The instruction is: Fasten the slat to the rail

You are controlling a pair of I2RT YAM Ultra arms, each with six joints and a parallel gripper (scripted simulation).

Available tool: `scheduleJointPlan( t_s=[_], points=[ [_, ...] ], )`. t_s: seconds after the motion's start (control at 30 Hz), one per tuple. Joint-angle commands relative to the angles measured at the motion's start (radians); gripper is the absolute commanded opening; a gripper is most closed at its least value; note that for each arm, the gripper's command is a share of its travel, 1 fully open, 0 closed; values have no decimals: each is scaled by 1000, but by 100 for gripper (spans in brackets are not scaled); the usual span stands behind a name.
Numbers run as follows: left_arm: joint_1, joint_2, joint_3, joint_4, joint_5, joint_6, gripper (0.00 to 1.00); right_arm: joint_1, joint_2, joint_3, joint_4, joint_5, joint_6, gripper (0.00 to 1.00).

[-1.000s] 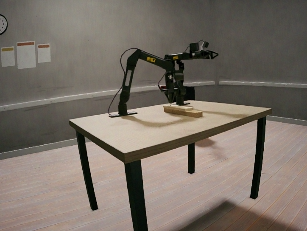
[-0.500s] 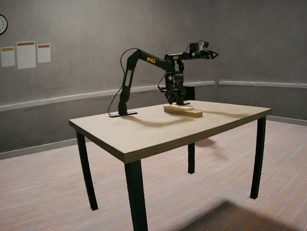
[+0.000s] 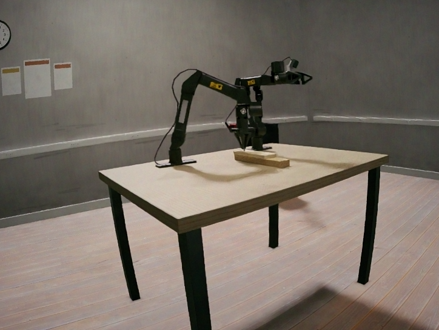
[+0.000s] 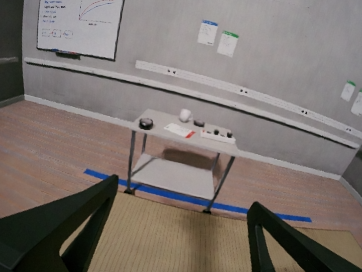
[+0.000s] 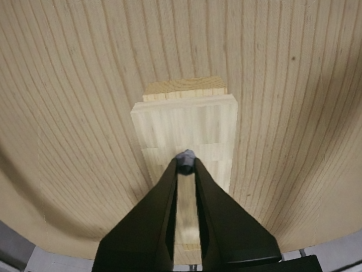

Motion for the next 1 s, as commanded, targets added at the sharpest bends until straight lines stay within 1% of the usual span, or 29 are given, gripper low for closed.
scheduleJointPlan(
  t_s=[0.0, 0.73, 0.97],
  points=[
    [5, -10, 3, 13, 8, 3, 100, 0, -12, 47, -42, -4, 1, 12],
    [5, -10, 3, 13, 8, 3, 100, -57, -30, 86, -96, -3, -7, 12],
    [5, -10, 3, 13, 8, 3, 100, -57, -33, 92, -101, -3, -10, 12]
  ],
)
